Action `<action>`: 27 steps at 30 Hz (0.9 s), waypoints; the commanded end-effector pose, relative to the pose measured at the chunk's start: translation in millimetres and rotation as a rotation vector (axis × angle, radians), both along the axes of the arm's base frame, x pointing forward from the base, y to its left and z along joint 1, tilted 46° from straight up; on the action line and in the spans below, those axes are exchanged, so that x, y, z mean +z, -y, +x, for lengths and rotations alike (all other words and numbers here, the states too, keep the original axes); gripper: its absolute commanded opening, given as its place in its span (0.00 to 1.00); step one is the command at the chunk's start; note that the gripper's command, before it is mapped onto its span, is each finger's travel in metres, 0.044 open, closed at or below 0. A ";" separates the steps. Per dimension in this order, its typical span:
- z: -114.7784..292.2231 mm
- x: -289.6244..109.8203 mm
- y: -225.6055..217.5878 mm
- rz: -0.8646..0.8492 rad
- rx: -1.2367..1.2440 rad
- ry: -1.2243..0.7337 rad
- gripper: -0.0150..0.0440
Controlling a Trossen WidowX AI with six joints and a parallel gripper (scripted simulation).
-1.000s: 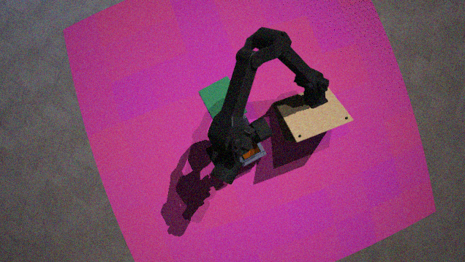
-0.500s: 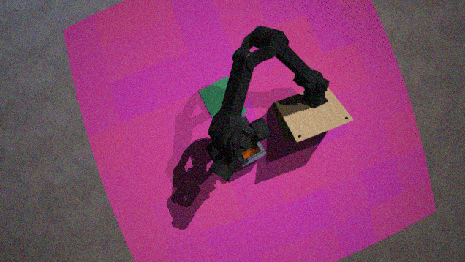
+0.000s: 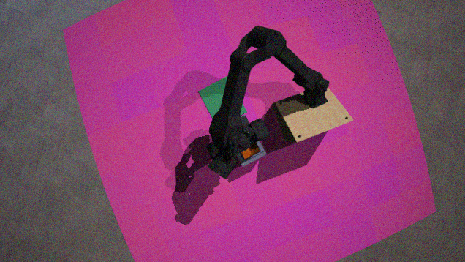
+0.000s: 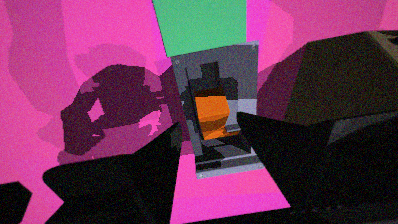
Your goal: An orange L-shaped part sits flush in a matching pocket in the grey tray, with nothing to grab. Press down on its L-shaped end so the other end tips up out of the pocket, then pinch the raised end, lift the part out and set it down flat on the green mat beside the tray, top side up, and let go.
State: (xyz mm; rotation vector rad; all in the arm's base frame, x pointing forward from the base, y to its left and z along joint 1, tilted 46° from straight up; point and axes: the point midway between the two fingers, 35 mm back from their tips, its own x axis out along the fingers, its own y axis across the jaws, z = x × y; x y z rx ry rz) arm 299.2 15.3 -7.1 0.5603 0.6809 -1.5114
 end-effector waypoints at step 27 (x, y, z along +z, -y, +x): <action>-2.6 -15.7 16.8 -0.003 -0.001 -0.002 0.47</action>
